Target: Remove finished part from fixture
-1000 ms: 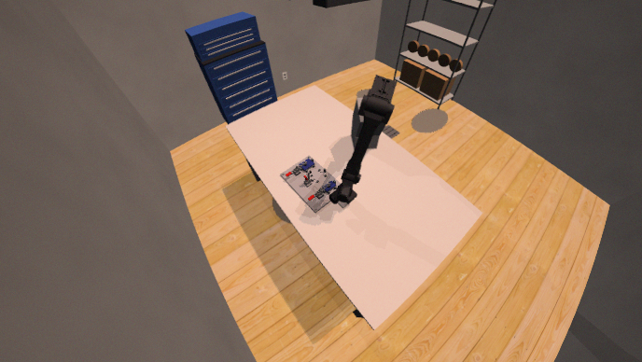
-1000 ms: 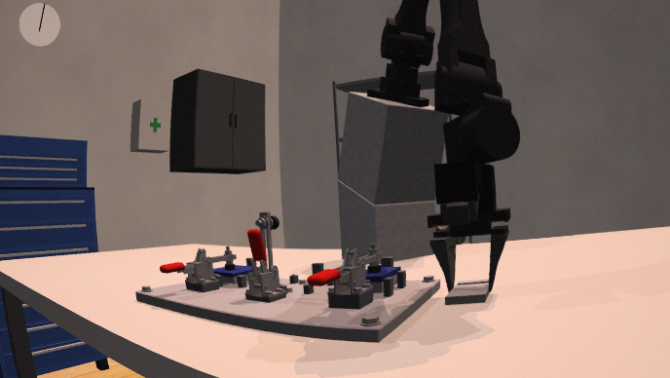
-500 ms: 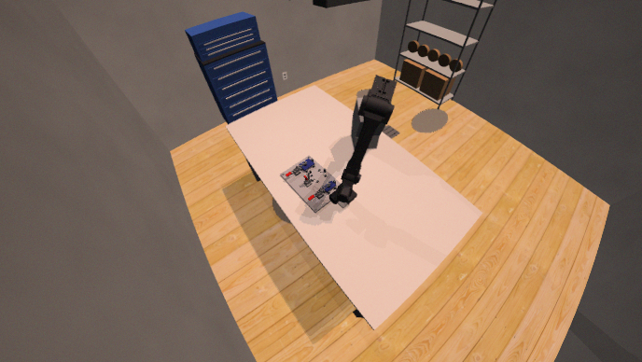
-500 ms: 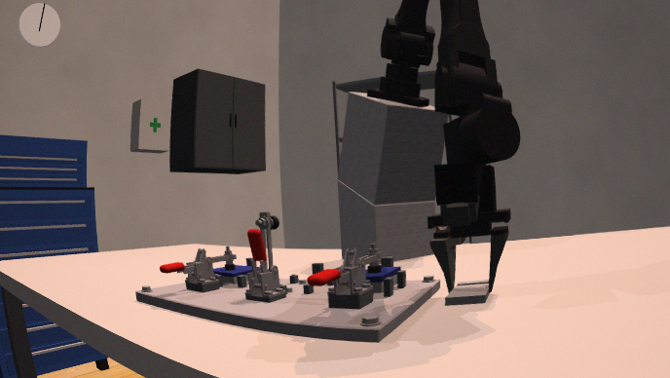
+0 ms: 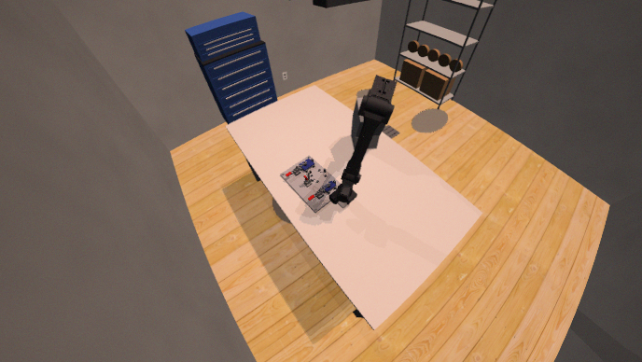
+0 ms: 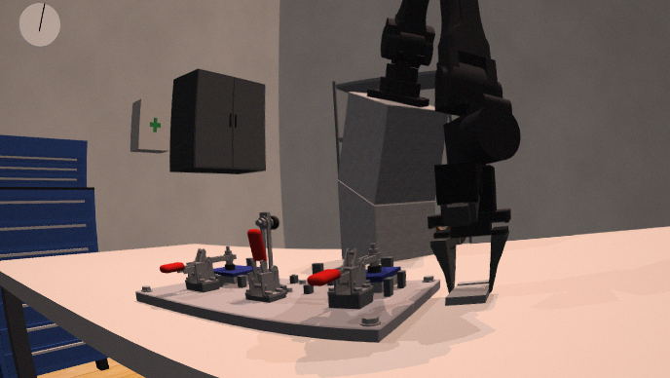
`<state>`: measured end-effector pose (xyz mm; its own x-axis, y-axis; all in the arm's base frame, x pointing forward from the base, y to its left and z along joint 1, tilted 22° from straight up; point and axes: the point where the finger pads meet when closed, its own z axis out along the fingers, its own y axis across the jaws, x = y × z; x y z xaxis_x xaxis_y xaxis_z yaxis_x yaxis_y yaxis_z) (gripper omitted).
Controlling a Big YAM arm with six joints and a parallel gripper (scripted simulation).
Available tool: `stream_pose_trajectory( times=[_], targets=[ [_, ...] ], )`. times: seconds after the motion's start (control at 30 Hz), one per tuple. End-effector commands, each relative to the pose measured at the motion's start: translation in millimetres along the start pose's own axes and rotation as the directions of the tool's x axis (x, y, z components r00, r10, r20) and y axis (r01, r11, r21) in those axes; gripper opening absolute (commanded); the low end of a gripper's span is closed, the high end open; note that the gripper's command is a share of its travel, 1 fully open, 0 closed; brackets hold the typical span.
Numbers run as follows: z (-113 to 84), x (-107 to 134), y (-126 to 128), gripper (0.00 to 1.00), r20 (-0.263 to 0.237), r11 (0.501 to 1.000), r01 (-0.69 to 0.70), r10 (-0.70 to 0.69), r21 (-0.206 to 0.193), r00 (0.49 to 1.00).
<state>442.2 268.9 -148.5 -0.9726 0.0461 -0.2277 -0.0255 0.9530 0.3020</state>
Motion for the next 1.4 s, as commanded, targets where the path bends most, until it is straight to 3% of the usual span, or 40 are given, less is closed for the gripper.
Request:
stream_pose_trajectory(
  times=[0.0, 0.6, 0.63, 1.37],
  targets=[
    [0.2, -8.6, 9.1, 0.0, 0.02, 1.0, -0.003, 0.003, -0.012, 1.0],
    [-0.7, -6.3, 8.0, 0.0, 0.017, 1.0, -0.003, 0.004, -0.01, 1.0],
    [-0.7, -6.1, 7.9, 0.74, 0.017, 1.0, -0.004, 0.004, -0.01, 1.0],
    [-1.2, -1.6, 5.6, 0.74, 0.011, 1.0, -0.003, 0.003, -0.007, 1.0]
  ],
)
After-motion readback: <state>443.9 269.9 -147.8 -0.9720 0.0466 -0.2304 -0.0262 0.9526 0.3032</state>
